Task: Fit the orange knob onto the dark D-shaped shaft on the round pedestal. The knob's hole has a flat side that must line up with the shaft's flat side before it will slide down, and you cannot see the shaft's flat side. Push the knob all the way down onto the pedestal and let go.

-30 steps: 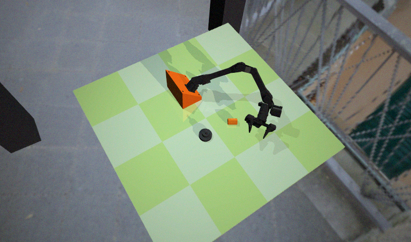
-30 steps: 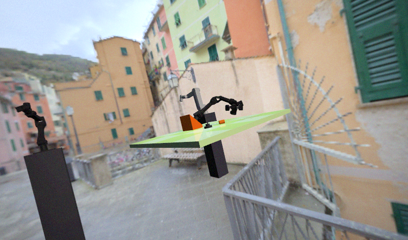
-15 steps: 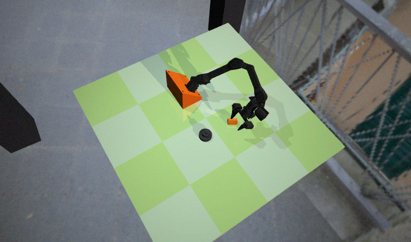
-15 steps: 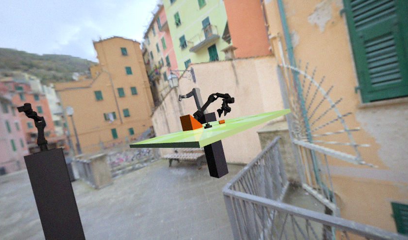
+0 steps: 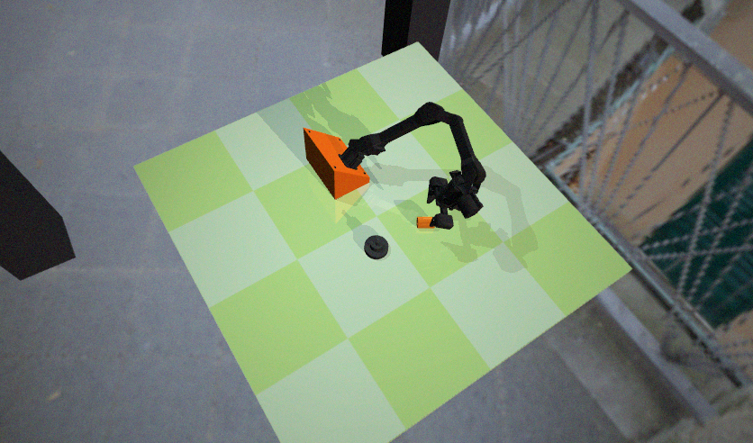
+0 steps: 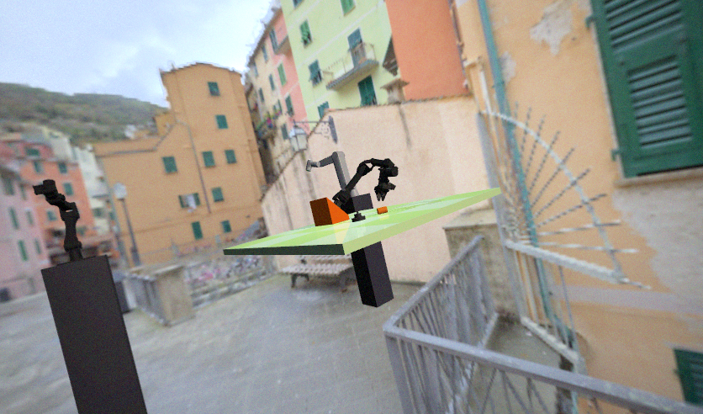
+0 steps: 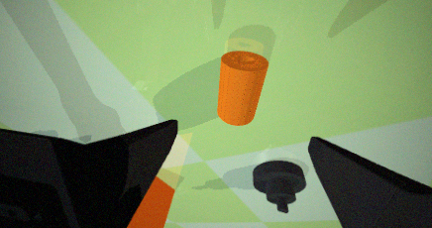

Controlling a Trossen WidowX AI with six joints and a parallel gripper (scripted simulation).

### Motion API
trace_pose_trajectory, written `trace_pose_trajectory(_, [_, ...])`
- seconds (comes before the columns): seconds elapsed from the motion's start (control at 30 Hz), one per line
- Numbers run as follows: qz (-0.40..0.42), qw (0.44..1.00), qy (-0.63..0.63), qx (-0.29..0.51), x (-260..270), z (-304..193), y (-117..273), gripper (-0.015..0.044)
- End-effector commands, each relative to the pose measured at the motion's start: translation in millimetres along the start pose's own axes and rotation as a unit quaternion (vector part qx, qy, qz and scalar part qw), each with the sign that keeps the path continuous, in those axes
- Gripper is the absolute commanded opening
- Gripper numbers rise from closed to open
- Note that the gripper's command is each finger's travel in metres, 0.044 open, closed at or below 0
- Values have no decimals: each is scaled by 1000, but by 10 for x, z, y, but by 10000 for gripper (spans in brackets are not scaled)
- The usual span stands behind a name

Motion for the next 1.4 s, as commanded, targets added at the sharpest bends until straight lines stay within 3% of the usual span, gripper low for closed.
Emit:
trace_pose_trajectory(0.0, [4,1000,-7,-3,10,32,-109,440])
trace_pose_trajectory(1.2, [5,1000,-7,-4,0,232,-643,440])
trace_pose_trajectory(1.37, [5,1000,-7,-4,0,232,-643,309])
Point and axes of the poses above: the point midway between the two fingers, 35 mm back from their tips, its own y axis back along the fingers, its own x axis across the jaws, z = x × y, the point moved 3 cm from there along y, back along the fingers, and after that the axes turned 5 degrees about y, right-handed, at the moved point
